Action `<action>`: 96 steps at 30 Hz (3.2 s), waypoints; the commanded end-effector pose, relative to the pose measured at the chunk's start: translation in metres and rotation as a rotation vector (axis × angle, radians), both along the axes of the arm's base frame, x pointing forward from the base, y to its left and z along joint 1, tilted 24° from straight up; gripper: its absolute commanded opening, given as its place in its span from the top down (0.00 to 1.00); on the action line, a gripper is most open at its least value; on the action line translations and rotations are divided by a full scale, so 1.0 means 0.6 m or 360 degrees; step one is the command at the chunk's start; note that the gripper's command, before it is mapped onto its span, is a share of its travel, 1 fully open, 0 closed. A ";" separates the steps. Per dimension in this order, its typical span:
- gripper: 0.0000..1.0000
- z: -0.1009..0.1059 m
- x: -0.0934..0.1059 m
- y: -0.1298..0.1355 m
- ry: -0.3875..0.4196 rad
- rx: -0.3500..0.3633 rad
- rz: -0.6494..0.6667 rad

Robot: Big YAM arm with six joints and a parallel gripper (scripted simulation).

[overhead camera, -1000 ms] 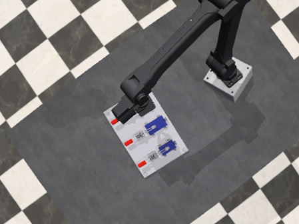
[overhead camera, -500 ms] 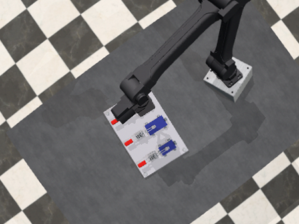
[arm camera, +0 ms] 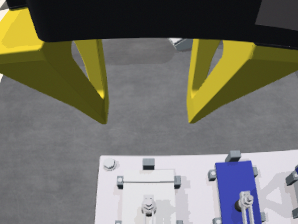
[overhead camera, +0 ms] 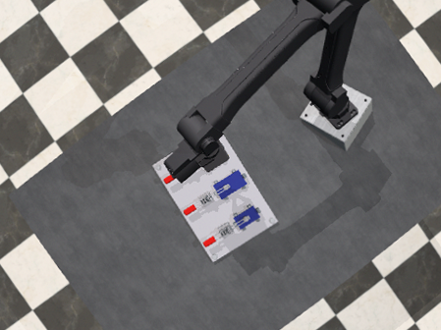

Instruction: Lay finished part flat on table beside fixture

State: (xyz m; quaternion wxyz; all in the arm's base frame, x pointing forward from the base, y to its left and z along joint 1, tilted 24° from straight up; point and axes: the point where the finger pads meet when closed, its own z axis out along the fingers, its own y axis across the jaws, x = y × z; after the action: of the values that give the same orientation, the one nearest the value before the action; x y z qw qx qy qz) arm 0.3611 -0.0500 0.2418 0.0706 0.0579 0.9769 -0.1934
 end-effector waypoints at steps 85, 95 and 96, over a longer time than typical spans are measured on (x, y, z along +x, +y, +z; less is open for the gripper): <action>0.55 -0.027 0.255 -0.066 -0.0049 -0.0001 -0.0006; 0.55 -0.028 0.261 -0.068 -0.0058 -0.0002 -0.0004; 0.55 -0.028 0.265 -0.068 -0.0072 -0.0002 -0.0004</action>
State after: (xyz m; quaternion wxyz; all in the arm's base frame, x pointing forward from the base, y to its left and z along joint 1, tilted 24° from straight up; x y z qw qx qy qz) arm 0.5006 -0.0816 0.2146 0.0788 0.0584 0.9763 -0.1931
